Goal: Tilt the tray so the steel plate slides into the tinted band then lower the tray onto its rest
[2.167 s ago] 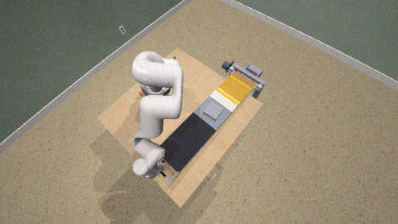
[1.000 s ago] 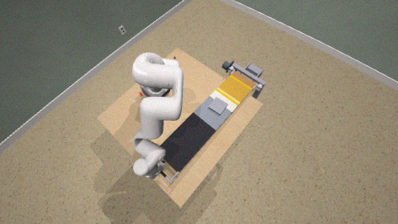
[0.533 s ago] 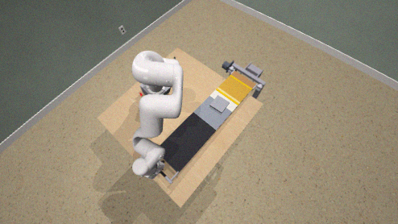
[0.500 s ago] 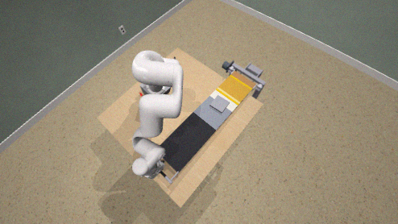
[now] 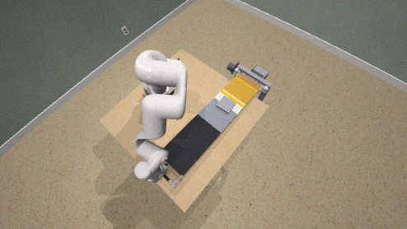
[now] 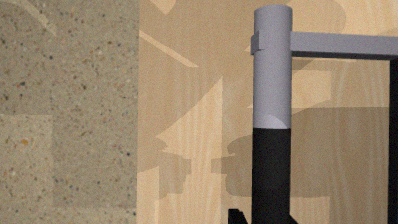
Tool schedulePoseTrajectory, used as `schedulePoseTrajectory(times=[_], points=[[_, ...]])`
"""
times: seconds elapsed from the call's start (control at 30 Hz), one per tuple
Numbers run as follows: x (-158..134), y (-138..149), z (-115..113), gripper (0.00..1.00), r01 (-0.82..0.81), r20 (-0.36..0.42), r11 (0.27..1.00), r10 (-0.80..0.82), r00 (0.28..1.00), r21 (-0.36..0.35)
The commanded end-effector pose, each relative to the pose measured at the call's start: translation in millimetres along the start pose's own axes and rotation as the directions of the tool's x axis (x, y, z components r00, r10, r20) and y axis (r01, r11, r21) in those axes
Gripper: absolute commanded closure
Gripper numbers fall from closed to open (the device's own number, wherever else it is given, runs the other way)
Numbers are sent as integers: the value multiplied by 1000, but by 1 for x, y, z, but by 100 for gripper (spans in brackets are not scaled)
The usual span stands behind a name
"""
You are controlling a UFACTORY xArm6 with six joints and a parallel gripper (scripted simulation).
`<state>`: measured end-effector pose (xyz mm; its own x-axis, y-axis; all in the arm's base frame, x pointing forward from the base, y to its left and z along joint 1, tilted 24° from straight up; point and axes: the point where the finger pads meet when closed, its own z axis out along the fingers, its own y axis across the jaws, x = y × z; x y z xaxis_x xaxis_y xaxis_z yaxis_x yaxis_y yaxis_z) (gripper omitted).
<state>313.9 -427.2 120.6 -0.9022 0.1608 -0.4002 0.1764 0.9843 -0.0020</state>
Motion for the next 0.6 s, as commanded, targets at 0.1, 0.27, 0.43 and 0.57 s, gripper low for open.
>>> schedulePoseTrajectory(times=[0.1, 0.27, 0.43, 0.57], points=[[-1, 0, -10, 100, 0, 3, 1000, 0, 1000, 3], [-1, 0, -9, 100, 0, 3, 1000, 0, 1000, 3], [-1, 0, -13, 100, 0, 3, 1000, 0, 1000, 3], [-1, 1, -18, 100, 0, 3, 1000, 0, 1000, 3]])
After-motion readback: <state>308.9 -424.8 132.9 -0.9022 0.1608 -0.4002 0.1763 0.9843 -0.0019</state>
